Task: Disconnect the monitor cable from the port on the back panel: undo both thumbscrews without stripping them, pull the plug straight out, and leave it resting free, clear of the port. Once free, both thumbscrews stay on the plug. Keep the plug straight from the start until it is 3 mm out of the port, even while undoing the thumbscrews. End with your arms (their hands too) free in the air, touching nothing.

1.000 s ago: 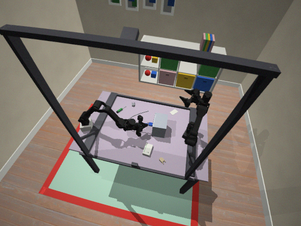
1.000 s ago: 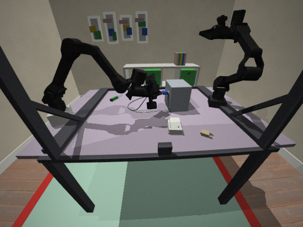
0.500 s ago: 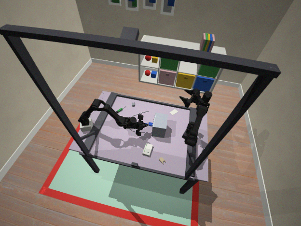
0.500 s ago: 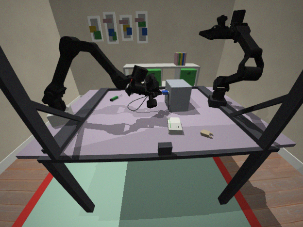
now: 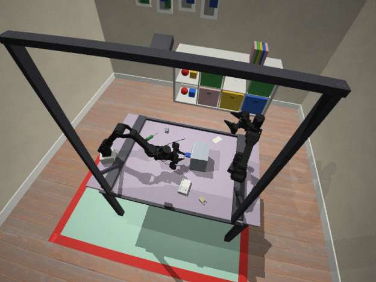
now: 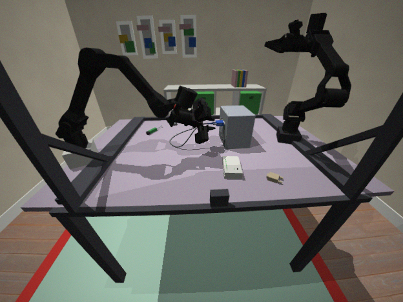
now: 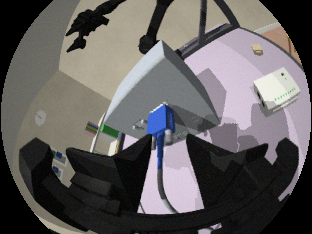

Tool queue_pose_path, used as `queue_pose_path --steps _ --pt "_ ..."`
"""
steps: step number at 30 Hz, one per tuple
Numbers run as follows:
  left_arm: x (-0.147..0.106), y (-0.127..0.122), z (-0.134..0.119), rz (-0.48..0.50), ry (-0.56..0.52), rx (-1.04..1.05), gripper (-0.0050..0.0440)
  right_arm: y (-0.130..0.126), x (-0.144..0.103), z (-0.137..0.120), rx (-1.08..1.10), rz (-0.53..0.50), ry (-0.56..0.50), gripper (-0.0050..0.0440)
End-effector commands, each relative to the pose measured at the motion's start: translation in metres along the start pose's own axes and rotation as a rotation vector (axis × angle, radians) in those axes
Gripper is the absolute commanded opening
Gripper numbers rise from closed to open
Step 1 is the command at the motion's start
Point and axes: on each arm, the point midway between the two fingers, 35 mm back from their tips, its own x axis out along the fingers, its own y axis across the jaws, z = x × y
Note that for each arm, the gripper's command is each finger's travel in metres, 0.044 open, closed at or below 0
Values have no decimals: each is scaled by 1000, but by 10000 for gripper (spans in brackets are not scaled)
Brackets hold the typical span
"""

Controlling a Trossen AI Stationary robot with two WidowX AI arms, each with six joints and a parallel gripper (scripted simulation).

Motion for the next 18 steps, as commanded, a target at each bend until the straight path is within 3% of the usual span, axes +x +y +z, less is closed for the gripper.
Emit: queue_pose_path --steps 1,8,18 --pt "-4 11 11 15 -23 -18 264 1 0 3 -6 1 -1 440" --pt "-4 11 11 15 -23 -18 432 1 0 3 -6 1 -1 440" --pt "-4 11 11 15 -23 -18 440 1 0 3 -6 1 -1 440"
